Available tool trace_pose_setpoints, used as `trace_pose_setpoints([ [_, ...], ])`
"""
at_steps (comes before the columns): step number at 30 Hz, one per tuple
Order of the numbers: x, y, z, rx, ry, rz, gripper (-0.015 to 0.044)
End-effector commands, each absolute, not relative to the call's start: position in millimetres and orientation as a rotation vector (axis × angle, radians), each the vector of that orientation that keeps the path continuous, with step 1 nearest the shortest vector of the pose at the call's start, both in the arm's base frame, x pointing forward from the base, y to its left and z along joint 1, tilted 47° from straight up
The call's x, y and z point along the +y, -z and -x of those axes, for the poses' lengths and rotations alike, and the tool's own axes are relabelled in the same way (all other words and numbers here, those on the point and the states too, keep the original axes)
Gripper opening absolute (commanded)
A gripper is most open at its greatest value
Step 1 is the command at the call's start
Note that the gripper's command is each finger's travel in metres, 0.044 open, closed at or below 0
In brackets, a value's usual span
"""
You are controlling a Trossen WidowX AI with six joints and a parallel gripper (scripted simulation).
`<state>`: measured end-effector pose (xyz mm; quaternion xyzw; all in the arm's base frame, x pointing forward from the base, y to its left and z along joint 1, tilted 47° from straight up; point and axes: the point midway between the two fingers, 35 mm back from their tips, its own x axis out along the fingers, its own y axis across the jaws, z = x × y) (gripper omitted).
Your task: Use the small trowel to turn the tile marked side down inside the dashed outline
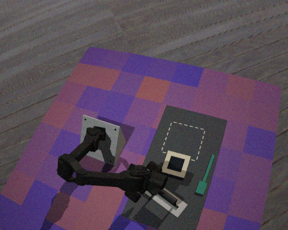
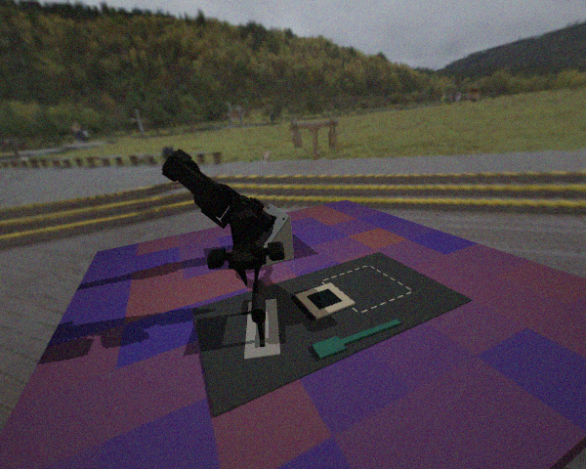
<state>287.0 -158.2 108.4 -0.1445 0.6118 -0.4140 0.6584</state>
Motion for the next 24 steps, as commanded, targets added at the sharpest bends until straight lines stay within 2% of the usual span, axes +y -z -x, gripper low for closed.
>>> trace_pose_setpoints([
  [1, -171, -132, -279, 1.374, 0.944, 0.315, 0.0100],
  [8, -191, -170, -258, 1.373, 0.947, 0.316, 0.0100],
  [21, -191, -170, -259, 1.365, 0.956, 0.316, 0.0100],
  [24, -191, -170, -259, 1.366, 0.956, 0.317, 0.0021],
])
